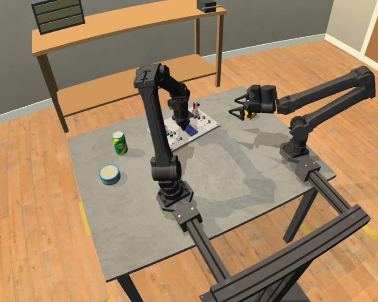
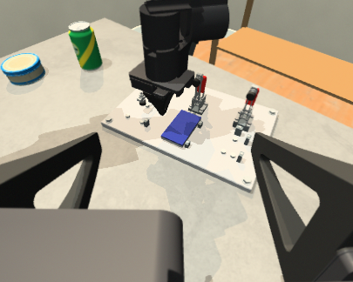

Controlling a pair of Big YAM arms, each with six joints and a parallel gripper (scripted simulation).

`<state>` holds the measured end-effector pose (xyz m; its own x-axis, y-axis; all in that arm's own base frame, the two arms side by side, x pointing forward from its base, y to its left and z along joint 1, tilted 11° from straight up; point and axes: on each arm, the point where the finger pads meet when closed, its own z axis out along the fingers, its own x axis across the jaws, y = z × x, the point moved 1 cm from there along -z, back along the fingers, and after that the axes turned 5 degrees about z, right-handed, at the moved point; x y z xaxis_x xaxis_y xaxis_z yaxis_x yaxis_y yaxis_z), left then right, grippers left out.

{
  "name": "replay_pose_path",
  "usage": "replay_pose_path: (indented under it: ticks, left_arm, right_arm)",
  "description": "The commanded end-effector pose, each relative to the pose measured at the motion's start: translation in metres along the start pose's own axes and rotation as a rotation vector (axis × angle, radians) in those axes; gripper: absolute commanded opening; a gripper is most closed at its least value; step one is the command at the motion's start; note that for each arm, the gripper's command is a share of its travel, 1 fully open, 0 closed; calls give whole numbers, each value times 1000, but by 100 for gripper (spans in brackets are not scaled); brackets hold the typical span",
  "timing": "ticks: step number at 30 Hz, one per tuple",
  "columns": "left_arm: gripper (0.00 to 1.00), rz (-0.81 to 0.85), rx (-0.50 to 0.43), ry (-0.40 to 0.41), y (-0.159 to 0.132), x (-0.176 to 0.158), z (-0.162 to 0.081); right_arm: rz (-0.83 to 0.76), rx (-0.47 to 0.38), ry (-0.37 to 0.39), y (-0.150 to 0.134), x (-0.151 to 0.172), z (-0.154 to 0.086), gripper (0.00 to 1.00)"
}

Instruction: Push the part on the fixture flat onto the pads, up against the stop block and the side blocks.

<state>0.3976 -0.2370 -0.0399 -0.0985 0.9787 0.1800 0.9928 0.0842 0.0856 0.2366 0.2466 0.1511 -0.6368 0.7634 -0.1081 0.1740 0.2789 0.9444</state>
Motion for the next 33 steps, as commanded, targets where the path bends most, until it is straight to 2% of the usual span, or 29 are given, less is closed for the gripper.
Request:
replay_pose_path:
  ticks: [1, 7, 11, 14, 23, 24, 33]
  left_arm:
    - [0, 23, -10, -11, 9, -15, 10]
    - [0, 13, -8, -10, 11, -11, 26]
    - [0, 14, -3, -5, 10, -10, 26]
    - [0, 11, -17, -17, 14, -10, 17]
    - [0, 8, -13, -14, 15, -8, 21]
    - [0, 10, -17, -16, 17, -19, 21]
    - [0, 15, -12, -12, 12, -32, 20]
  right_arm:
    - [6, 11, -2, 1, -1, 2, 100]
    - [6, 11, -2, 1, -1, 2, 100]
    - [6, 11, -2, 1, -1, 2, 100]
    - [6, 11, -2, 1, -1, 2, 100]
    - [6, 11, -2, 1, -1, 2, 100]
    - [6, 11, -2, 1, -1, 2, 100]
    - [6, 11, -2, 1, -1, 2, 100]
